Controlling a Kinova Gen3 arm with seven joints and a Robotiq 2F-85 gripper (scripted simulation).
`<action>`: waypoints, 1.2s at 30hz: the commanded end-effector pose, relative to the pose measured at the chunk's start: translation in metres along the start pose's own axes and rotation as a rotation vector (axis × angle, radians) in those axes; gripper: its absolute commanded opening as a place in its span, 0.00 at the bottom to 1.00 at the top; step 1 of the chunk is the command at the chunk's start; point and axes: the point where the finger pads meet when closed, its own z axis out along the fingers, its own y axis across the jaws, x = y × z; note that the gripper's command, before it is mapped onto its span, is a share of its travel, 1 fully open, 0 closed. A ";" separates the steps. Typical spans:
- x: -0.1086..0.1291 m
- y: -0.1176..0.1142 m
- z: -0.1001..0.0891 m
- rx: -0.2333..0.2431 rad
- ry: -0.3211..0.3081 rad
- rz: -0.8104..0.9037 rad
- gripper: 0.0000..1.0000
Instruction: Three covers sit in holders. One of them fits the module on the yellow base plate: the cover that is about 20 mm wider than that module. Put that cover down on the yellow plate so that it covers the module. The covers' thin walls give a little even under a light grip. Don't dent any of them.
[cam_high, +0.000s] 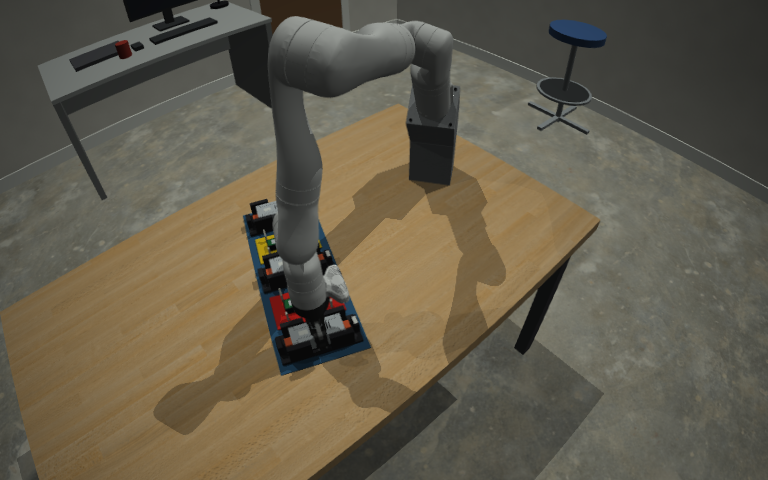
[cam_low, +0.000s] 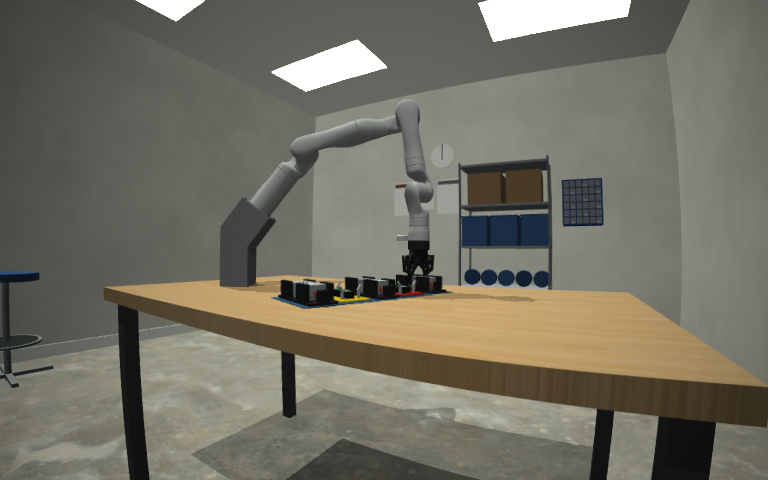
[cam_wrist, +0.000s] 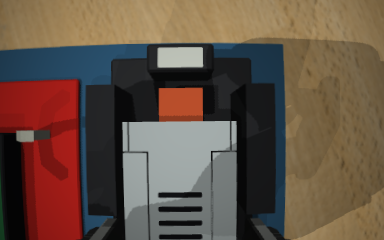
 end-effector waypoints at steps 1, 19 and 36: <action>-0.001 0.000 -0.001 -0.001 -0.002 0.000 0.70; -0.001 0.000 -0.001 -0.001 -0.002 0.000 0.70; -0.001 0.000 -0.001 -0.001 -0.002 0.000 0.00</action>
